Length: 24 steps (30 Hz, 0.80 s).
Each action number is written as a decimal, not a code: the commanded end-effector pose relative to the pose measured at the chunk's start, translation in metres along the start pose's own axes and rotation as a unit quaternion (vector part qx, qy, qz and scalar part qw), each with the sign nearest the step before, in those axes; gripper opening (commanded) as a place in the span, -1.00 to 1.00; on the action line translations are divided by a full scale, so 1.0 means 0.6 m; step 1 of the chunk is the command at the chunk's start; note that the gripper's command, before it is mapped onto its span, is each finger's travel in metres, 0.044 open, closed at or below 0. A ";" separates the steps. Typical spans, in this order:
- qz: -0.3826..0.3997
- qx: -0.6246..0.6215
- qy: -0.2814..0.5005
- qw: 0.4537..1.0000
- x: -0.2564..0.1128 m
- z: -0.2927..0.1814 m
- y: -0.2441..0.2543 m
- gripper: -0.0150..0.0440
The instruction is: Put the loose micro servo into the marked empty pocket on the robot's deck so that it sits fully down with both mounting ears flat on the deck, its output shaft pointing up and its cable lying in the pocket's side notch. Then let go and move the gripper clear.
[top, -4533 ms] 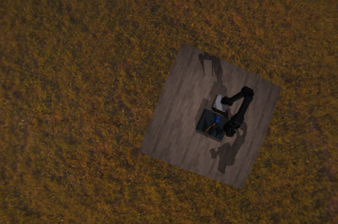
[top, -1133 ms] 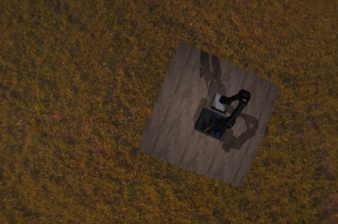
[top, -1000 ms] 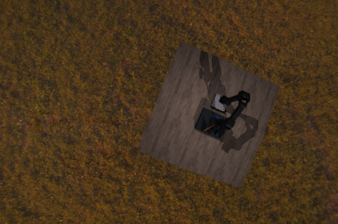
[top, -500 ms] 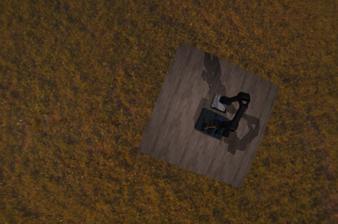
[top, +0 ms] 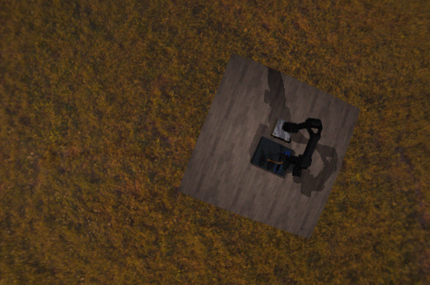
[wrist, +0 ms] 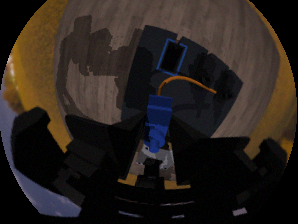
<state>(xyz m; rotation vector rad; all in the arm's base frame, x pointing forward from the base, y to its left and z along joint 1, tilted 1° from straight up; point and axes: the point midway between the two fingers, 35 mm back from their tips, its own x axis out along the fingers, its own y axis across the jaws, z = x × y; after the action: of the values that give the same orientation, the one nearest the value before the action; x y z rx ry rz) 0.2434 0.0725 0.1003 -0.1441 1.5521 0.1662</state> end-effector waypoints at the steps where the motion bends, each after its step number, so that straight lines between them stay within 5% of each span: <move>1: 0.000 0.040 -0.003 0.999 -0.002 0.003 0.003 -0.49; 24: 0.000 0.078 -0.005 0.997 -0.004 0.086 -0.015 -0.49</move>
<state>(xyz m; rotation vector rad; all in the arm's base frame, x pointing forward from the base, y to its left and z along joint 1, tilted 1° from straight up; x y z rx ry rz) 0.2803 0.0749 0.1013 -0.0207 1.5560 0.0444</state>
